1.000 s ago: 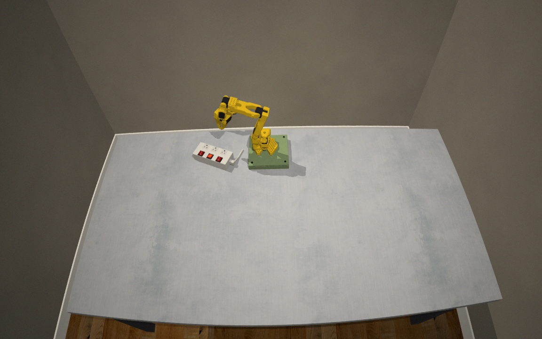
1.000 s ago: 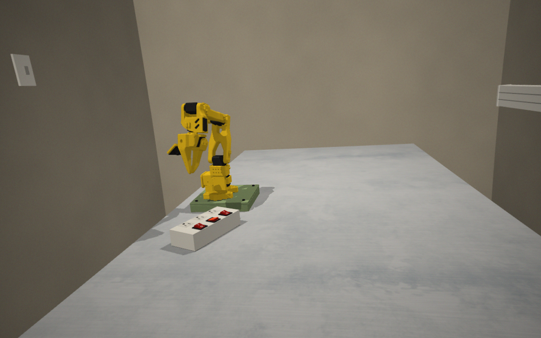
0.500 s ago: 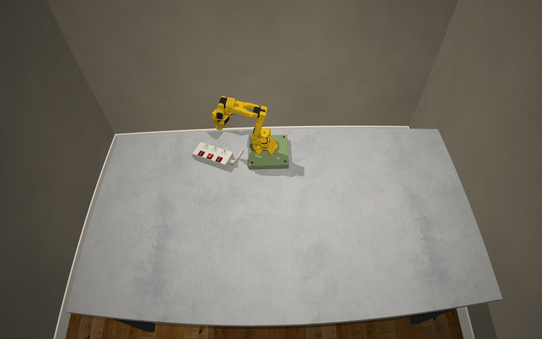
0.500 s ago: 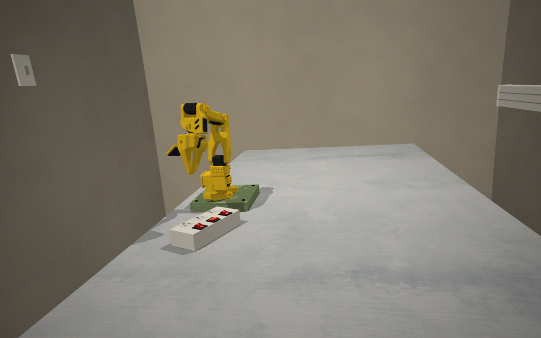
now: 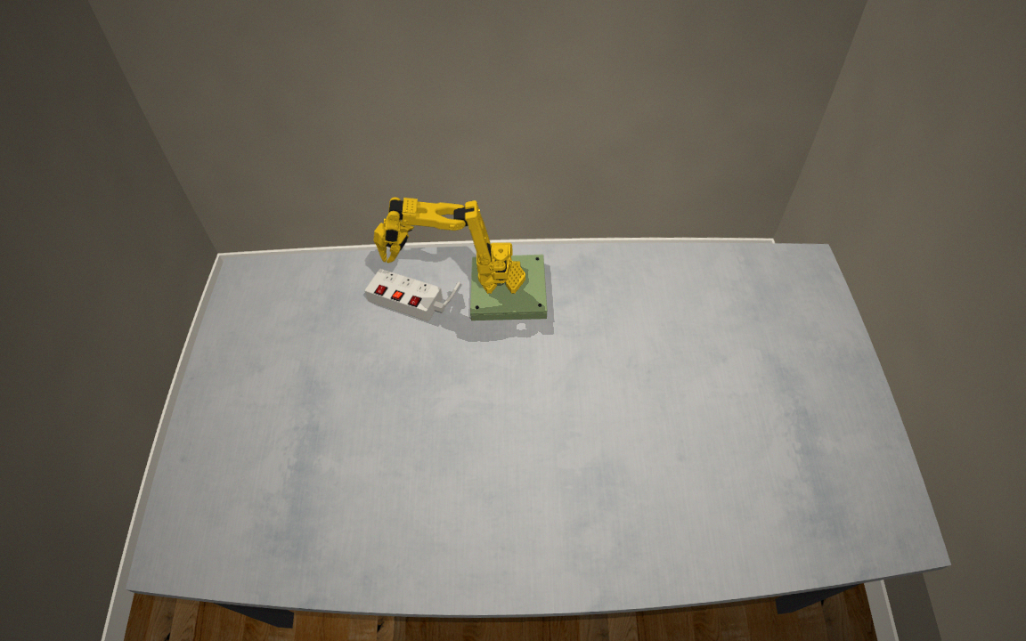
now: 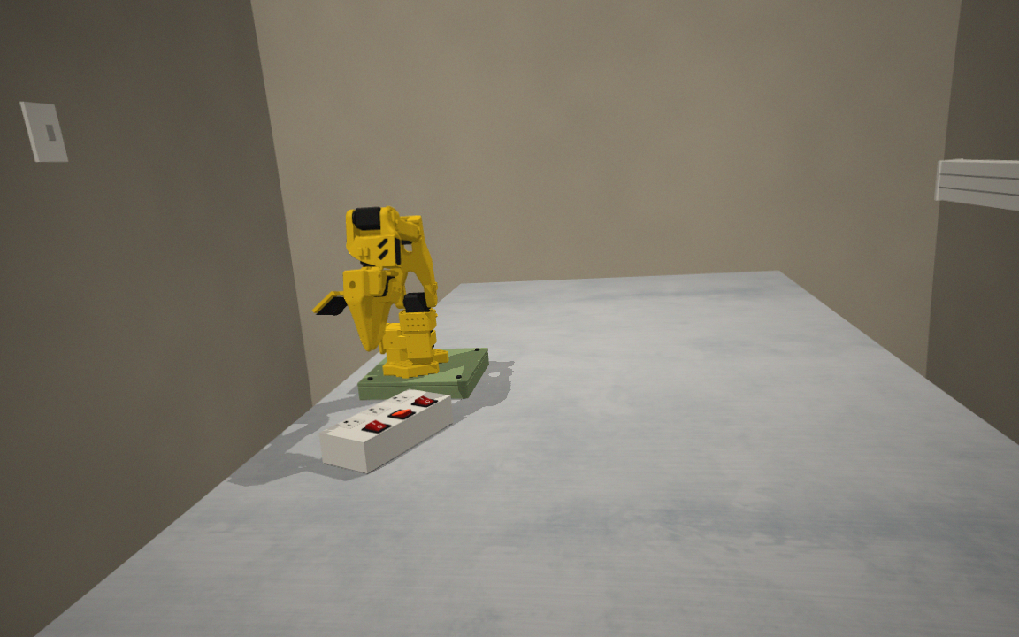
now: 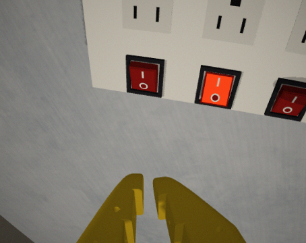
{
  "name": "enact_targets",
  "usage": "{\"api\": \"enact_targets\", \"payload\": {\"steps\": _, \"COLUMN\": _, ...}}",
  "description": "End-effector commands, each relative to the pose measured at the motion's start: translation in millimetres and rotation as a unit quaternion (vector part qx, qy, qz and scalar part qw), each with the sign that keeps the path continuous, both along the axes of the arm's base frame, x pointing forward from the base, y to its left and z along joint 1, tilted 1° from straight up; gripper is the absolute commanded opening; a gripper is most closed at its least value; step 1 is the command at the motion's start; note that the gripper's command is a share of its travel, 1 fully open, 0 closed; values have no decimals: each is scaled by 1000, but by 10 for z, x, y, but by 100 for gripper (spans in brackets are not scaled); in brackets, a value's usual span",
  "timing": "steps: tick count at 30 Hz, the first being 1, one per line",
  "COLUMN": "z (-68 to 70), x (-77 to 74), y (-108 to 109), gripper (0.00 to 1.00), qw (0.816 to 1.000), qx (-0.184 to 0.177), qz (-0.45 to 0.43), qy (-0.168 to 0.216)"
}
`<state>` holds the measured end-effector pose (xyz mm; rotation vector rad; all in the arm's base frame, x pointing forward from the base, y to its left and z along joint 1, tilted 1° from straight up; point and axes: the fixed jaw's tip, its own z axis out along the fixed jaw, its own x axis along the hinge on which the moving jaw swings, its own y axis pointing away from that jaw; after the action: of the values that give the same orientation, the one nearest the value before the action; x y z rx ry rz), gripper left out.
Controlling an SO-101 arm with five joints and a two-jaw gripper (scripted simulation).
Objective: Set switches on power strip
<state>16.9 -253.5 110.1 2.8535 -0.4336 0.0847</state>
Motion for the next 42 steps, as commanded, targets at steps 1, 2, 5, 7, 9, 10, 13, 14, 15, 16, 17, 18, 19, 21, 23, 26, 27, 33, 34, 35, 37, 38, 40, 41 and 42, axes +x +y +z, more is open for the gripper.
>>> {"api": "enact_targets", "payload": {"steps": 1, "z": -118, "x": 201, "y": -247, "gripper": 0, "qw": 999, "qx": 2, "qz": 37, "qy": 1}}
{"api": "enact_targets", "payload": {"steps": 2, "z": -158, "x": 255, "y": -290, "gripper": 0, "qw": 999, "qx": 1, "qz": 46, "qy": 1}}
{"api": "enact_targets", "payload": {"steps": 5, "z": -283, "x": 414, "y": -391, "gripper": 0, "qw": 998, "qx": -2, "qz": 69, "qy": 1}}
{"api": "enact_targets", "payload": {"steps": 7, "z": -324, "x": 463, "y": -416, "gripper": 0, "qw": 997, "qx": -3, "qz": 76, "qy": 1}}
{"api": "enact_targets", "payload": {"steps": 9, "z": -363, "x": 509, "y": -437, "gripper": 0, "qw": 997, "qx": -4, "qz": 83, "qy": 0}}
{"api": "enact_targets", "payload": {"steps": 10, "z": -401, "x": 552, "y": -454, "gripper": 0, "qw": 996, "qx": -5, "qz": 89, "qy": 0}}
{"api": "enact_targets", "payload": {"steps": 13, "z": -497, "x": 658, "y": -487, "gripper": 0, "qw": 995, "qx": -6, "qz": 104, "qy": 0}}
{"api": "enact_targets", "payload": {"steps": 14, "z": -523, "x": 685, "y": -494, "gripper": 0, "qw": 994, "qx": -7, "qz": 108, "qy": 0}}
{"api": "enact_targets", "payload": {"steps": 15, "z": -544, "x": 708, "y": -498, "gripper": 0, "qw": 994, "qx": -7, "qz": 111, "qy": 0}}
{"api": "enact_targets", "payload": {"steps": 16, "z": -563, "x": 727, "y": -502, "gripper": 0, "qw": 993, "qx": -8, "qz": 114, "qy": 0}}
{"api": "enact_targets", "payload": {"steps": 17, "z": -577, "x": 741, "y": -504, "gripper": 0, "qw": 993, "qx": -8, "qz": 116, "qy": -1}}
{"api": "enact_targets", "payload": {"steps": 18, "z": -588, "x": 753, "y": -506, "gripper": 0, "qw": 993, "qx": -8, "qz": 117, "qy": -1}}
{"api": "enact_targets", "payload": {"steps": 19, "z": -595, "x": 761, "y": -507, "gripper": 0, "qw": 993, "qx": -8, "qz": 119, "qy": -1}}
{"api": "enact_targets", "payload": {"steps": 21, "z": -603, "x": 768, "y": -508, "gripper": 0, "qw": 993, "qx": -9, "qz": 120, "qy": -1}}
{"api": "enact_targets", "payload": {"steps": 23, "z": -604, "x": 769, "y": -508, "gripper": 0, "qw": 993, "qx": -9, "qz": 120, "qy": -1}}
{"api": "enact_targets", "payload": {"steps": 26, "z": -604, "x": 769, "y": -508, "gripper": 0, "qw": 993, "qx": -9, "qz": 120, "qy": -1}}
{"api": "enact_targets", "payload": {"steps": 27, "z": -604, "x": 769, "y": -508, "gripper": 0, "qw": 993, "qx": -9, "qz": 120, "qy": -1}}
{"api": "enact_targets", "payload": {"steps": 33, "z": -604, "x": 769, "y": -508, "gripper": 0, "qw": 993, "qx": -9, "qz": 120, "qy": -1}}
{"api": "enact_targets", "payload": {"steps": 34, "z": -604, "x": 769, "y": -508, "gripper": 0, "qw": 993, "qx": -9, "qz": 120, "qy": -1}}
{"api": "enact_targets", "payload": {"steps": 35, "z": -604, "x": 769, "y": -508, "gripper": 0, "qw": 993, "qx": -9, "qz": 120, "qy": -1}}
{"api": "enact_targets", "payload": {"steps": 37, "z": -604, "x": 769, "y": -508, "gripper": 0, "qw": 993, "qx": -9, "qz": 120, "qy": -1}}
{"api": "enact_targets", "payload": {"steps": 38, "z": -604, "x": 769, "y": -508, "gripper": 0, "qw": 993, "qx": -9, "qz": 120, "qy": -1}}
{"api": "enact_targets", "payload": {"steps": 40, "z": -604, "x": 769, "y": -508, "gripper": 0, "qw": 993, "qx": -9, "qz": 120, "qy": -1}}
{"api": "enact_targets", "payload": {"steps": 41, "z": -604, "x": 769, "y": -508, "gripper": 0, "qw": 993, "qx": -9, "qz": 120, "qy": -1}}
{"api": "enact_targets", "payload": {"steps": 42, "z": -604, "x": 769, "y": -508, "gripper": 0, "qw": 993, "qx": -9, "qz": 120, "qy": -1}}
